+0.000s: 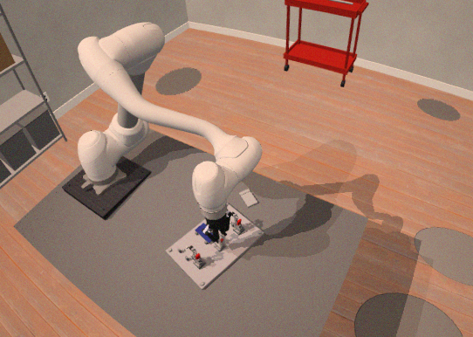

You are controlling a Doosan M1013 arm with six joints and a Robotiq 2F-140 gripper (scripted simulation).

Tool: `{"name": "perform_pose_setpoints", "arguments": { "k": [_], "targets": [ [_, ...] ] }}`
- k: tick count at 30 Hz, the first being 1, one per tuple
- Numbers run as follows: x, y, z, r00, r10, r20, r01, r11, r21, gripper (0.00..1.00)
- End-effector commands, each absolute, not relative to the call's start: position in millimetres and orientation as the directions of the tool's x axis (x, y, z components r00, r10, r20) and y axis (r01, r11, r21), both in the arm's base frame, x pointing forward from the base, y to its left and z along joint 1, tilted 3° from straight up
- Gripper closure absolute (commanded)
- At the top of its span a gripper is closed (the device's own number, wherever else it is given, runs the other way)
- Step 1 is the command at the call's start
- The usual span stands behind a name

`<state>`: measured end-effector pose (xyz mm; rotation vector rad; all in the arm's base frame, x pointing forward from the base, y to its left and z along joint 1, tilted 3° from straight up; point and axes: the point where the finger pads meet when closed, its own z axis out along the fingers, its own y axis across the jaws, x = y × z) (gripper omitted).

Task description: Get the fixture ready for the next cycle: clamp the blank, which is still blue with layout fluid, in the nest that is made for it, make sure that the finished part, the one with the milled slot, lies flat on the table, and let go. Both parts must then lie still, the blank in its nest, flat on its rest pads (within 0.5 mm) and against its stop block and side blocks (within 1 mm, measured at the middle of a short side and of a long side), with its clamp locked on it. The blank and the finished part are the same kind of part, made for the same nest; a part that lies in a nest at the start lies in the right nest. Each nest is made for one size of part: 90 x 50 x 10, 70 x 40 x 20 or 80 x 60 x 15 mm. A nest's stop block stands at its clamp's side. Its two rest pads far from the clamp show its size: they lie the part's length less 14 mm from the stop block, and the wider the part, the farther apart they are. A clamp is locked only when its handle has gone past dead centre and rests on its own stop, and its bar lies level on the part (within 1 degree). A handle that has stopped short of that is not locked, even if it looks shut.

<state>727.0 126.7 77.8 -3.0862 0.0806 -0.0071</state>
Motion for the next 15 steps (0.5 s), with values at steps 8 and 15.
{"name": "perform_pose_setpoints", "arguments": {
  "k": [8,15],
  "targets": [
    [734.4,124.7,72.7,0.999,-0.048,-0.001,-0.048,-0.997,-0.053,1.00],
    [739.9,124.6,70.7,0.999,-0.048,-0.001,-0.048,-0.997,-0.053,1.00]
  ]
}}
